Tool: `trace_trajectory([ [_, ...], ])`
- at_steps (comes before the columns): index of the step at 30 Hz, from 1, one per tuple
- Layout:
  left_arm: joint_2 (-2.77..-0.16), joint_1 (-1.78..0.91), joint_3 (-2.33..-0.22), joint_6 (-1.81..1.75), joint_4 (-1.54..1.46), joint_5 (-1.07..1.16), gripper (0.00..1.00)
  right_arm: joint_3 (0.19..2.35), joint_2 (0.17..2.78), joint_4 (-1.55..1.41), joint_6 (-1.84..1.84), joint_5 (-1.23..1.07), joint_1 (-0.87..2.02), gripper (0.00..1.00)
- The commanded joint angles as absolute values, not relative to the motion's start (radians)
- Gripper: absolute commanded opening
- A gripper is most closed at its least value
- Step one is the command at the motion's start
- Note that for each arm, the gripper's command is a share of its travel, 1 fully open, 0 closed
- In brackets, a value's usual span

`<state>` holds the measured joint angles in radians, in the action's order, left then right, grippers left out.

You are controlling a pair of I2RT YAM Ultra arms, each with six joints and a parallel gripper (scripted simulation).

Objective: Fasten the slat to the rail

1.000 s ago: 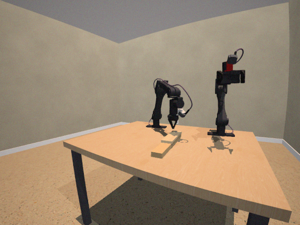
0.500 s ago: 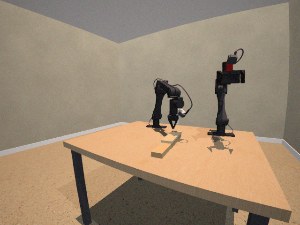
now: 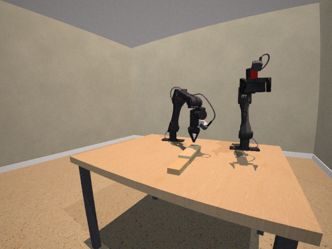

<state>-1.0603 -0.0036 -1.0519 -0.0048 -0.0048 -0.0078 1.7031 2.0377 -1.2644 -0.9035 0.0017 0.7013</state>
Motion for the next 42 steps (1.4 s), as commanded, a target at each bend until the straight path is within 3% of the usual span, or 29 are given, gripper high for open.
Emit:
trace_trajectory([
  [1,-1.045,0.0,-1.053,0.0,0.005,0.0,1.0,1.725,2.007,-1.279,-0.887,-0.001,0.716,0.12],
  [42,-1.045,0.0,-1.053,0.0,0.005,0.0,1.0,1.684,2.027,-1.215,-0.894,0.0,0.71,0.12],
])
